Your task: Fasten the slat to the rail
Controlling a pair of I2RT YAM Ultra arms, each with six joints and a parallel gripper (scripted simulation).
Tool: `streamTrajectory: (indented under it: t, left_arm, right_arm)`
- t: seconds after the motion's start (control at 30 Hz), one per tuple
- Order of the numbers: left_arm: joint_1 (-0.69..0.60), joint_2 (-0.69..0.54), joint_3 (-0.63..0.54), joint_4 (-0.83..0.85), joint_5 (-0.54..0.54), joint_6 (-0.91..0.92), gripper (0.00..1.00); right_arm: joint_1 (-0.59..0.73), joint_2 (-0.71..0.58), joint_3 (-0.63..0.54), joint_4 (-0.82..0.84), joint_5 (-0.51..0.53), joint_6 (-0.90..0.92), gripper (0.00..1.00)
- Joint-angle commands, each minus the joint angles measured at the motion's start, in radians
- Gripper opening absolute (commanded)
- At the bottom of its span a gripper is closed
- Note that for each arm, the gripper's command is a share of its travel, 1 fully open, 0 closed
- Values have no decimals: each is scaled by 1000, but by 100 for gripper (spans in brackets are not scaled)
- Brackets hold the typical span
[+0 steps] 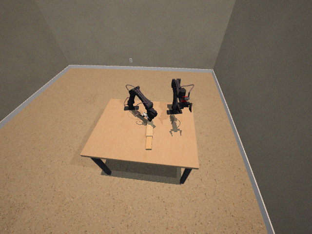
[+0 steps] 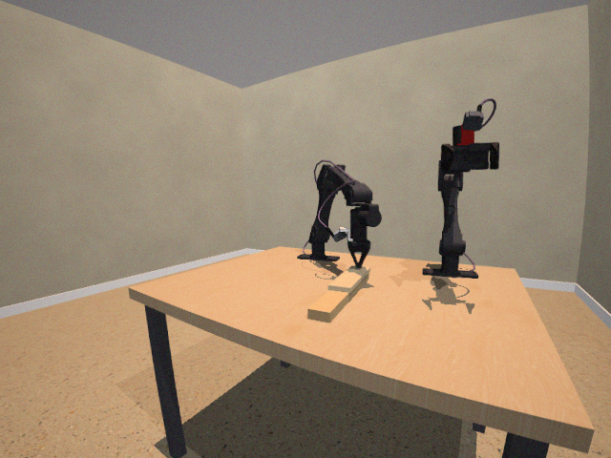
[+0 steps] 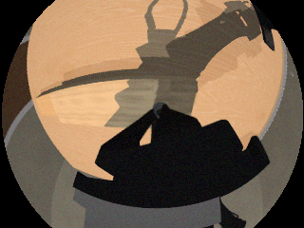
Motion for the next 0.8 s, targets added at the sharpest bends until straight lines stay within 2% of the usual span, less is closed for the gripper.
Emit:
streamTrajectory:
  t: [0.0,0.13,0.2,0.77]
  left_arm:
    - [3,-15,1,10,8,5,100]
    - [3,-15,1,10,8,5,100]
    - [2,-9,3,7,4,2,100]
    - [-18,25,33,-27,0,-17,100]
  right_arm:
    - [8,11,-20,36,13,6,12]
    - [7,11,-20,36,13,5,12]
    - [0,-7,4,1,1,0,34]
    - [0,-7,4,1,1,0,34]
